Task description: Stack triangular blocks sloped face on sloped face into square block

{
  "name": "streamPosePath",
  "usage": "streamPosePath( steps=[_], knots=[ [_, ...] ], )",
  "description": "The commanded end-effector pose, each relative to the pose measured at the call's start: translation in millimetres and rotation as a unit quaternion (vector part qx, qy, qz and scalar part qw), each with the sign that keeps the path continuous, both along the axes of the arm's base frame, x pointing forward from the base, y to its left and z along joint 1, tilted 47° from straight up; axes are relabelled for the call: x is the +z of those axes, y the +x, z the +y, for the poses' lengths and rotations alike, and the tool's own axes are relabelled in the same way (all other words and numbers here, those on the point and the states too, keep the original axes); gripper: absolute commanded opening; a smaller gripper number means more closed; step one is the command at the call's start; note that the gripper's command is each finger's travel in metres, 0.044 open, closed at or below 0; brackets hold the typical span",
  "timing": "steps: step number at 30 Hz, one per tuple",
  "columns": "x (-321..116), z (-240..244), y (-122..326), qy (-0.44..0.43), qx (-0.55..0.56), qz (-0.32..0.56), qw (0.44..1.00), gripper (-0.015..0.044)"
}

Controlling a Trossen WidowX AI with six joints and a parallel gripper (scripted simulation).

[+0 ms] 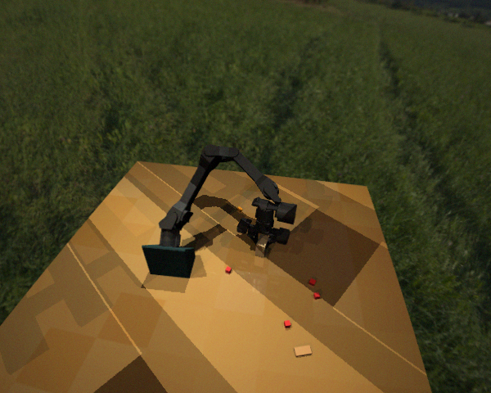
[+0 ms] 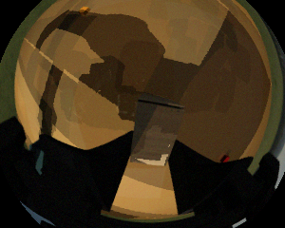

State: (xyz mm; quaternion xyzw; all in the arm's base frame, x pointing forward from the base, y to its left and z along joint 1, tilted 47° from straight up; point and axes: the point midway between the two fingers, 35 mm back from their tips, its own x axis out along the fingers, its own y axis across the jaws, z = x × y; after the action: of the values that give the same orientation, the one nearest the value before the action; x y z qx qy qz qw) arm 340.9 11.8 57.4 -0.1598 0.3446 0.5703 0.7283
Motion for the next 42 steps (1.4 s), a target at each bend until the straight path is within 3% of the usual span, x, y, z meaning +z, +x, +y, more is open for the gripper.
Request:
streamPosePath(
  steps=[1,22,38,42],
  knots=[
    [0.7,0.7,0.5,0.002,-0.002,0.000,1.000,0.0000],
    [0.3,1.8,0.7,0.002,-0.003,0.000,1.000,0.0000],
    [-0.4,1.4,0.4,0.000,0.000,0.000,1.000,0.0420],
    [-0.4,1.4,0.4,0.000,0.000,0.000,1.000,0.0440]
  ],
)
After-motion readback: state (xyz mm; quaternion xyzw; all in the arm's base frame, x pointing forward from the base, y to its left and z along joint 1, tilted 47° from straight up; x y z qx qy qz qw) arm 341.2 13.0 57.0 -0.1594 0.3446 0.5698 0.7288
